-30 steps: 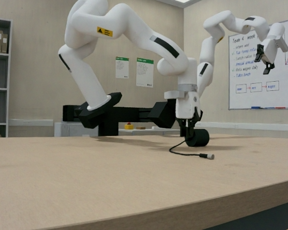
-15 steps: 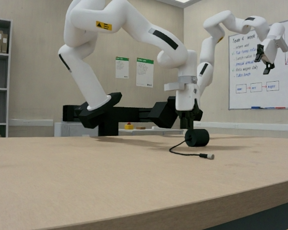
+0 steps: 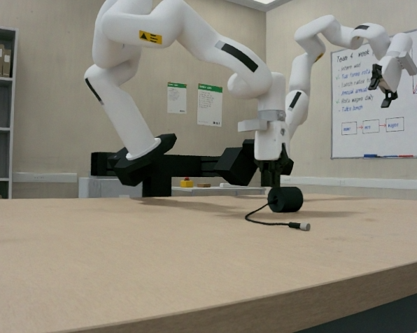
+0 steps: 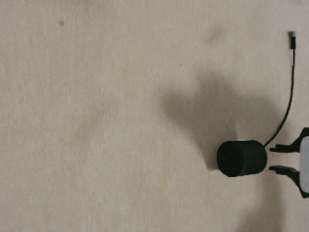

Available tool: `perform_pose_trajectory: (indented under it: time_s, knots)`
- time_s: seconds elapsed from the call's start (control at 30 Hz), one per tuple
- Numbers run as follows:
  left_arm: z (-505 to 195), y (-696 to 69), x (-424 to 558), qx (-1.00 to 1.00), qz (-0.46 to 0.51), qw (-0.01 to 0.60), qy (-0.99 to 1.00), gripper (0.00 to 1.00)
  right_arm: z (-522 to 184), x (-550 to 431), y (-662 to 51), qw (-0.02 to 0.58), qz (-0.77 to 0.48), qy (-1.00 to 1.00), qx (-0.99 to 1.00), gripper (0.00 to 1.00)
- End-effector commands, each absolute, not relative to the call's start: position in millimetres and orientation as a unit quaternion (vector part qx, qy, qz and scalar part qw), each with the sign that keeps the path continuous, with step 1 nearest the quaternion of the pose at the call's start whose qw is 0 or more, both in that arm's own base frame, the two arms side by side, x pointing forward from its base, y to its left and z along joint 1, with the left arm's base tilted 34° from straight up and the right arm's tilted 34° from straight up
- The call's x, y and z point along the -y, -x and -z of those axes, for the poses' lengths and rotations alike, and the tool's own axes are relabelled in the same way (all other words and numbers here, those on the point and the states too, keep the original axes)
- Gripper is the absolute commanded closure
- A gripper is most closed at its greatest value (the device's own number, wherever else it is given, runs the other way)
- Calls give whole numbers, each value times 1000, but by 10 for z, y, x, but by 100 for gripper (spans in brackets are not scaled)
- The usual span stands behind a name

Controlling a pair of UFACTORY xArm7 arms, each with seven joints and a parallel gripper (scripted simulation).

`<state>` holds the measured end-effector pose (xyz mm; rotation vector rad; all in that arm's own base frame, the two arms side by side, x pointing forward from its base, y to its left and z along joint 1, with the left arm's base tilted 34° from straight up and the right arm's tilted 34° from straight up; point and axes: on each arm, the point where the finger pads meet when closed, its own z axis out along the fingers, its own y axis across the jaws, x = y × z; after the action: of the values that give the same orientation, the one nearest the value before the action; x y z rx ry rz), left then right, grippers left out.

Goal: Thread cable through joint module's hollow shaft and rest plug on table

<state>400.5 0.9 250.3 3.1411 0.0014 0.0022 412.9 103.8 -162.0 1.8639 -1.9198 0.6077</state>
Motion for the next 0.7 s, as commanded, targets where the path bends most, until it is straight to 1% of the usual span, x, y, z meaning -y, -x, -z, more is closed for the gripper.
perform_pose_trajectory:
  time_s: [0.0, 0.67]
  knots:
    - [-2519, -4016, 2, 1, -3, 0, -1000, 0, 1608, -1066, -4143, 195, -217, -667, 686, 65]
    - [-2519, -4016, 2, 1, -3, 0, -1000, 0, 1586, -1032, -4146, 195, -217, -667, 686, 65]
